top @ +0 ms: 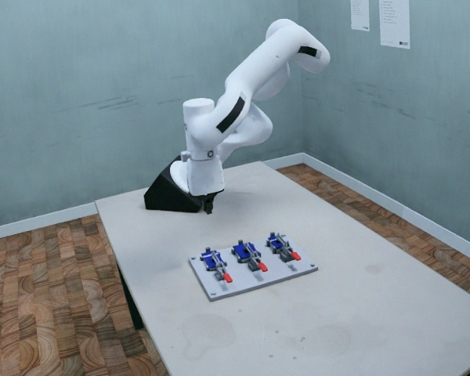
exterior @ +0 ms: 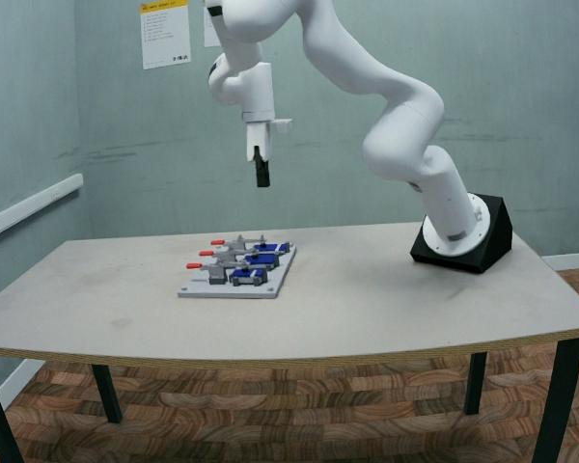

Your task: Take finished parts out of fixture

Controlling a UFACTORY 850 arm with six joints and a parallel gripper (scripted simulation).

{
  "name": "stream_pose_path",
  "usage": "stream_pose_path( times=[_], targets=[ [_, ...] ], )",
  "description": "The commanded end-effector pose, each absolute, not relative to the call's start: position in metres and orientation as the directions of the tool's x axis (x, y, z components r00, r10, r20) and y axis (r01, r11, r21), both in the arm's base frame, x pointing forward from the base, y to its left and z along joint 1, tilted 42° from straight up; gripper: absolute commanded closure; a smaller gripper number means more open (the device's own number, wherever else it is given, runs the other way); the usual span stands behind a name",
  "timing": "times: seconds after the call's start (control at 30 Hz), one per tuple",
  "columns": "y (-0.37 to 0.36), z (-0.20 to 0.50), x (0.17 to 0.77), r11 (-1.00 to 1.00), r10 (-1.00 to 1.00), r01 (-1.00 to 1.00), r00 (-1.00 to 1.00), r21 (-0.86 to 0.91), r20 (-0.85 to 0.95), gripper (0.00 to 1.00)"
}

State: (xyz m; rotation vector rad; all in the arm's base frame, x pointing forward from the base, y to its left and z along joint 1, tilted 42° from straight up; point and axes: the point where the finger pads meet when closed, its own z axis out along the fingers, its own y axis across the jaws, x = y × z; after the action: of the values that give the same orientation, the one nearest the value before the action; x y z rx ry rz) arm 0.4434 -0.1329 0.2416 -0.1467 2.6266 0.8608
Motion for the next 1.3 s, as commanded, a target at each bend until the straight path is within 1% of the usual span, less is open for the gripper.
stream_pose_path(
  times=[0.0, 1.07, 1.1, 1.27],
  targets=[
    [-0.1335, 0.2422, 0.4439, 0.808, 0.017, -0.211, -0.925, 0.549, -0.379, 1.0],
    [-0.1335, 0.2422, 0.4439, 0.808, 0.016, -0.211, -0.925, 0.549, -0.38, 1.0],
    [-0.1335, 0.2422, 0.4439, 0.808, 0.017, -0.211, -0.925, 0.549, -0.379, 0.0],
    [-0.1335, 0.2422, 0.4439, 0.808, 0.017, -0.211, -0.925, 0.549, -0.38, 0.0]
  ],
)
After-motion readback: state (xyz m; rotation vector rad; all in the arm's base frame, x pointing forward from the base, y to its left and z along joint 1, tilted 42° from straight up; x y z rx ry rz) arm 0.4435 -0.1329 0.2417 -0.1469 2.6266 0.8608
